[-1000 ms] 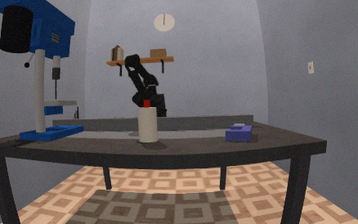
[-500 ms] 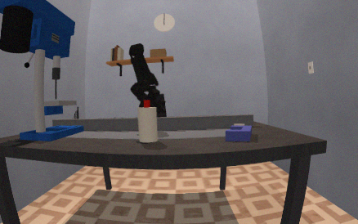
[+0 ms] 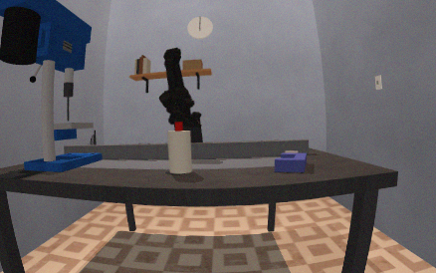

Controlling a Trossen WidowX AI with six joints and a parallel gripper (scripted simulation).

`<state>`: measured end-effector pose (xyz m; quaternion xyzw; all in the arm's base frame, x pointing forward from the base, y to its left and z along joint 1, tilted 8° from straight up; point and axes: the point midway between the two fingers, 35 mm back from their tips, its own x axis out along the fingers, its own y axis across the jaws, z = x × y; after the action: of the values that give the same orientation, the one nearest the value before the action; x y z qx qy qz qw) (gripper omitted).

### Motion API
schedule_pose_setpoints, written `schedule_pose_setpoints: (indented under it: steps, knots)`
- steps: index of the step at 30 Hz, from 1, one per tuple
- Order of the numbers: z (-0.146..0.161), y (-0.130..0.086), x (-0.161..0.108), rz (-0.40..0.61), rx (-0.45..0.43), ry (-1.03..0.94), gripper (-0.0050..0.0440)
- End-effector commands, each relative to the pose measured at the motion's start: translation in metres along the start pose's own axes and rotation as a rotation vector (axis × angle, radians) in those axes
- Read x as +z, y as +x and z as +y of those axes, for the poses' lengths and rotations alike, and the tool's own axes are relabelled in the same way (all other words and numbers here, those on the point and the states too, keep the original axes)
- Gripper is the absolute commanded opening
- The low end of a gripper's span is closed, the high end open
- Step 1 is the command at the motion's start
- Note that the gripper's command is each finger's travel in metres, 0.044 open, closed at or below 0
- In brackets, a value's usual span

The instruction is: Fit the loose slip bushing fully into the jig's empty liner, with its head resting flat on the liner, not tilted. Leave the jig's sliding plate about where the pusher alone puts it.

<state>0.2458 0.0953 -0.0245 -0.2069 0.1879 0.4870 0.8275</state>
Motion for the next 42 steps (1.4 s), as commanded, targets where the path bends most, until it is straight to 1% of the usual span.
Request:
schedule_pose_setpoints:
  steps: [1, 5, 7, 13, 17, 21, 22, 24, 25, 27, 28, 39, 41, 42]
  knots:
    - [0.003, -0.010, 0.014, 0.011, 0.006, 0.002, 0.0233]
    - [0.006, -0.017, 0.023, 0.010, 0.003, 0.002, 0.0233]
    - [0.006, -0.017, 0.023, 0.010, 0.003, 0.002, 0.0233]
    - [0.015, -0.030, 0.038, 0.011, 0.002, 0.008, 0.0233]
    - [0.023, -0.035, 0.041, 0.017, 0.009, 0.022, 0.0233]
    - [0.017, -0.036, 0.047, 0.016, -0.001, 0.013, 0.0233]
    - [0.017, -0.034, 0.046, 0.039, 0.005, 0.026, 0.0233]
    - [0.017, -0.034, 0.046, 0.039, 0.005, 0.026, 0.0233]
    - [0.017, -0.030, 0.043, 0.082, 0.021, 0.053, 0.0233]
    - [0.015, -0.019, 0.036, 0.212, 0.051, 0.105, 0.0233]
    - [0.010, -0.013, 0.038, 0.265, 0.044, 0.104, 0.0233]
    - [0.013, 0.003, 0.033, 0.629, 0.062, 0.129, 0.0233]
    - [0.013, 0.003, 0.033, 0.629, 0.062, 0.129, 0.0233]
    - [0.019, -0.001, 0.029, 0.691, 0.081, 0.139, 0.0233]
